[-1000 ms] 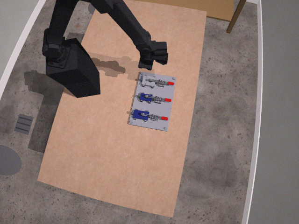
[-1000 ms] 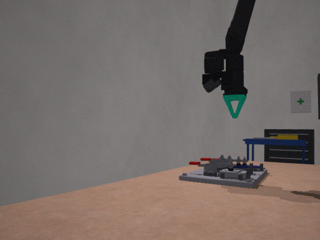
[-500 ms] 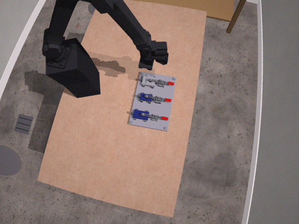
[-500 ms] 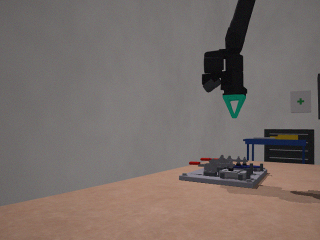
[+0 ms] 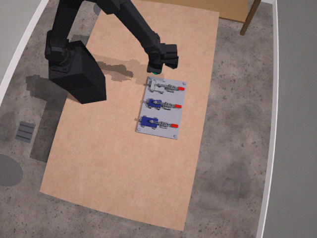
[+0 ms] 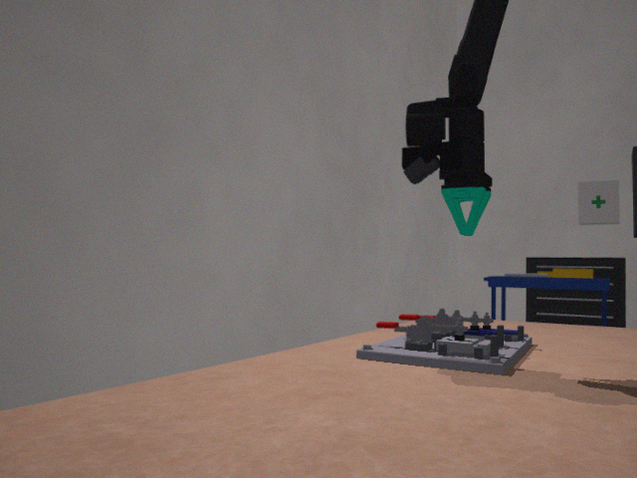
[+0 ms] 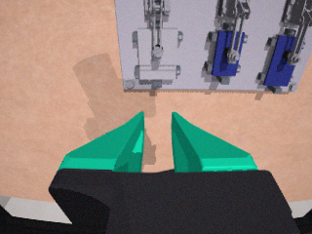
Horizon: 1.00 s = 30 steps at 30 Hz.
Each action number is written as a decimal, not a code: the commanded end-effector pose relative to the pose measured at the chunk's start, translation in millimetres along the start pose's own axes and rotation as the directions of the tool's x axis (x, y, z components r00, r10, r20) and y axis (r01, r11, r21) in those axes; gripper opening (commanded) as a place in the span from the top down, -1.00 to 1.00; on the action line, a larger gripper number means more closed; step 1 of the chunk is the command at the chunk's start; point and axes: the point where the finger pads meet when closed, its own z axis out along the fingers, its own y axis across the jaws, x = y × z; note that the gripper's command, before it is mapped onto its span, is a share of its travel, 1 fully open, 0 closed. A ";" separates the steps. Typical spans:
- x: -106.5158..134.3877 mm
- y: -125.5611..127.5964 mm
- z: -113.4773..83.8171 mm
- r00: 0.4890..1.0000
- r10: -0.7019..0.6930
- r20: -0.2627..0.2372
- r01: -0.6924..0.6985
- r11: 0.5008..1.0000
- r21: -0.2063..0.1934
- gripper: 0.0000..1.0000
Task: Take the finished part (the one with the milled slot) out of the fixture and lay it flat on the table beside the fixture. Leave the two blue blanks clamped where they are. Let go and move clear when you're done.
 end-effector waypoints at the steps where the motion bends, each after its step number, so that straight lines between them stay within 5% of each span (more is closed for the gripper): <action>1: -3.6 6.8 -4.0 1.000 -0.007 0.007 0.007 1.000 -0.004 -0.83; 30: -0.8 5.6 -6.9 1.000 -0.008 0.008 0.008 1.000 -0.004 -0.83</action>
